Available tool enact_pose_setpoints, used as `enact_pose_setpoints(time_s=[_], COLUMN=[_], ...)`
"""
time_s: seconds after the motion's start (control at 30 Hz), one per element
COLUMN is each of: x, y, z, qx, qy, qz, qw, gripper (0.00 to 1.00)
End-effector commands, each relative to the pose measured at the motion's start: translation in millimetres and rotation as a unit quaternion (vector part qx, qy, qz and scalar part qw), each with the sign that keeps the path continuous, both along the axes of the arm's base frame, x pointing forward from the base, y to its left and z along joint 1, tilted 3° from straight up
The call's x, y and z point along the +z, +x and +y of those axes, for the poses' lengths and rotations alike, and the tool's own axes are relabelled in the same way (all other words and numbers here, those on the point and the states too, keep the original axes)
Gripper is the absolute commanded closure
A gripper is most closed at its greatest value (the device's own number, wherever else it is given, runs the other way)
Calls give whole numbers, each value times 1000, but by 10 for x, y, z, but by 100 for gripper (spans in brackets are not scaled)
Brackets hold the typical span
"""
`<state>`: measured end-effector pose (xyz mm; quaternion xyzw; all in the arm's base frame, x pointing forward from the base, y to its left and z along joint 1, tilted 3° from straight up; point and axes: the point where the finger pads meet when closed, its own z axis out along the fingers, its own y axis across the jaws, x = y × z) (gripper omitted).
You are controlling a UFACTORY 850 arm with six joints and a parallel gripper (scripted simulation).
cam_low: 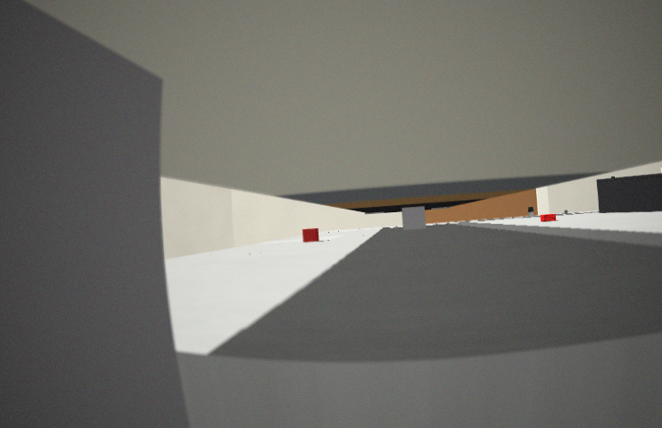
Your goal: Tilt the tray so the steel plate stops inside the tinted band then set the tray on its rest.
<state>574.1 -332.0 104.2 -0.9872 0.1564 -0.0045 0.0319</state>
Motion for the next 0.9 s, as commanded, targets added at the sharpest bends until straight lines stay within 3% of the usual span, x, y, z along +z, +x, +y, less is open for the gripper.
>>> enact_pose_setpoints(time_s=[0.0,0.17,0.37,0.73,0.87], x=[-4,-15,-46,-86,-105], y=[9,10,11,13,14], z=[-4,-4,-2,0,1], qx=[-50,-83,-179,-296,-350], qy=[-2,-2,0,2,3], qz=[4,6,11,18,21], qw=[999,997,984,955,936], gripper=[0,0,0,0,0])
